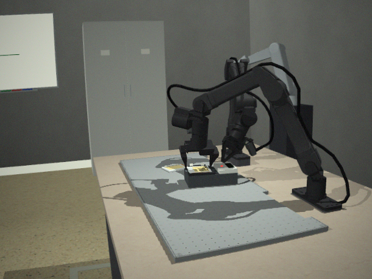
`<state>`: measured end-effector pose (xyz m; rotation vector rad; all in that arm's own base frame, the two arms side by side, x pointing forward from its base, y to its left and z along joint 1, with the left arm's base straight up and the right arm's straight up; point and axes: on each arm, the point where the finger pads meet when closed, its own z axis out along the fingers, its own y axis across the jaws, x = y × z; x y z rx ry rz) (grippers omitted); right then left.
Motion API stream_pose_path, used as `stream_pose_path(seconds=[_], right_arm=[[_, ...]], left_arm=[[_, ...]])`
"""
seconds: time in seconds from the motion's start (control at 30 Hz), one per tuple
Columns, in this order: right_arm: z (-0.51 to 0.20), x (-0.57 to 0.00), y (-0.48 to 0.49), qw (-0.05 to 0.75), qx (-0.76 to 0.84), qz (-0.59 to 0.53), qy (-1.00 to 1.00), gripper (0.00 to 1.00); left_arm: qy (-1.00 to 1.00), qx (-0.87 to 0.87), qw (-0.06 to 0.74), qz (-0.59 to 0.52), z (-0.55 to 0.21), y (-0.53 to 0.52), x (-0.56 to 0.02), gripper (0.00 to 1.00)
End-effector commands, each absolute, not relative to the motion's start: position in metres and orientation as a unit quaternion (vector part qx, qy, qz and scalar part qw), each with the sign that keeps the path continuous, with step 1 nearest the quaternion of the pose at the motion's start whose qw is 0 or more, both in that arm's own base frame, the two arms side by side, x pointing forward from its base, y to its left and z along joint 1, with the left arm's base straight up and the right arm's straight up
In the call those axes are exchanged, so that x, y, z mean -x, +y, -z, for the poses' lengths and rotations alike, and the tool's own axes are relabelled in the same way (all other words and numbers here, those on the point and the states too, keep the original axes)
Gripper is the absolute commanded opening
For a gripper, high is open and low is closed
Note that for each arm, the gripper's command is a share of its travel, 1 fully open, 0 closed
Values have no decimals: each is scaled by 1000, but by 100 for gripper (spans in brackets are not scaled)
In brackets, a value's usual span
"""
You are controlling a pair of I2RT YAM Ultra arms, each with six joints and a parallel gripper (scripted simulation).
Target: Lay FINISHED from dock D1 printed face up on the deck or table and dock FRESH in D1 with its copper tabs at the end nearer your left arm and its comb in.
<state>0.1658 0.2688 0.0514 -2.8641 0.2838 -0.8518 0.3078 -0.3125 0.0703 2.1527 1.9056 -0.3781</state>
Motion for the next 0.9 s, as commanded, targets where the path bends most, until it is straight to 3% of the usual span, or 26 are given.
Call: stream_pose_path(seconds=[0.0,0.8,0.83,0.87], right_arm=[[5,-121,235,-4,982,182,59,0],[5,-121,235,-4,982,182,59,0],[5,-121,235,-4,982,182,59,0],[5,-121,235,-4,982,182,59,0]], left_arm=[[651,-734,136,137,-75,-317,-310,98],[652,-734,130,138,-71,-316,-309,98],[652,-737,122,130,-70,-315,-309,0],[652,-737,122,130,-70,-315,-309,0]])
